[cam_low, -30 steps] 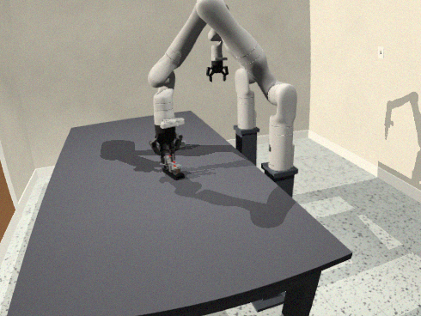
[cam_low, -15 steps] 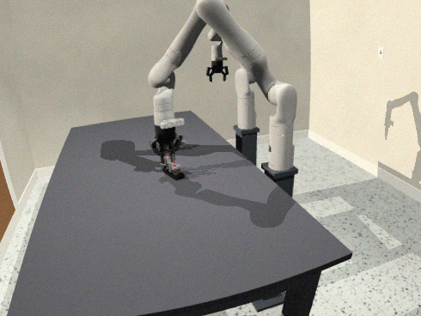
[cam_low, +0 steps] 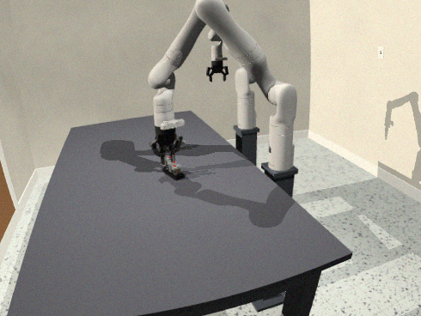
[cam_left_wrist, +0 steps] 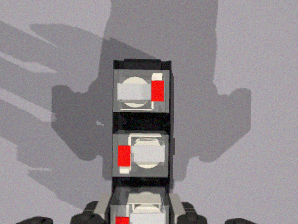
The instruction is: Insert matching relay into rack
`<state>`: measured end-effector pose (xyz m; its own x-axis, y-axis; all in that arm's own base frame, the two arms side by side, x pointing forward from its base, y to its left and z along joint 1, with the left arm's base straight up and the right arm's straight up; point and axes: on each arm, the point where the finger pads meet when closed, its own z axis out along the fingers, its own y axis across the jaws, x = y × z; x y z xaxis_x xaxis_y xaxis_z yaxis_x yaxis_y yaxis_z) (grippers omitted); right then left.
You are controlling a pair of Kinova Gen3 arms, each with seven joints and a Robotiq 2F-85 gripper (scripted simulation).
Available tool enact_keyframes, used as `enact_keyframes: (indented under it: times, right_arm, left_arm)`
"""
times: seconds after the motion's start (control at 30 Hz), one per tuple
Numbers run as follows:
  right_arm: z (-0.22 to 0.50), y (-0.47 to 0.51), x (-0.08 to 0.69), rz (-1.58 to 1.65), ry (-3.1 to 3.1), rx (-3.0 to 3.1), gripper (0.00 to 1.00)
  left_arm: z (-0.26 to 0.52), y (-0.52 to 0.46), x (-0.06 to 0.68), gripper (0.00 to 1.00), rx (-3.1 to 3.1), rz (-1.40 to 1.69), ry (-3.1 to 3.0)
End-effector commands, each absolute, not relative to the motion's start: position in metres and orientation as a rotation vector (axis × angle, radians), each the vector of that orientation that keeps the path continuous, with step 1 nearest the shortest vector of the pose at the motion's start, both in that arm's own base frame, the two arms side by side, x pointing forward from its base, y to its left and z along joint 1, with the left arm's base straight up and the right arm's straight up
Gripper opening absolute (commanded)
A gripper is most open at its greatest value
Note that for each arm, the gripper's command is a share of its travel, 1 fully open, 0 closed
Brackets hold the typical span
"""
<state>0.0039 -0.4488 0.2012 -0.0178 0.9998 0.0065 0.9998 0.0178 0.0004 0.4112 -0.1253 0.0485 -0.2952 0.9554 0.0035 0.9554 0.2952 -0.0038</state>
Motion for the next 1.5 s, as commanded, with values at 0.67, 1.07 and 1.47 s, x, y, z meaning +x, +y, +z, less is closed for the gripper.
enact_keyframes:
  times: [0.67,1.07,1.47]
  right_arm:
    - [0.2000,-0.4500,0.0014,0.000,-2.225,-2.218,1.000]
    - [0.2000,-0.4500,0.0014,0.000,-2.225,-2.218,1.000]
    - [0.2000,-0.4500,0.0014,0.000,-2.225,-2.218,1.000]
  left_arm:
    - [0.0400,-0.1246,0.4101,0.346,-1.861,-0.002,-2.522]
    - [0.0384,-0.1246,0.4102,0.346,-1.861,-0.002,-2.522]
    - [0.0381,-0.1246,0.4102,0.346,-1.861,-0.002,-2.523]
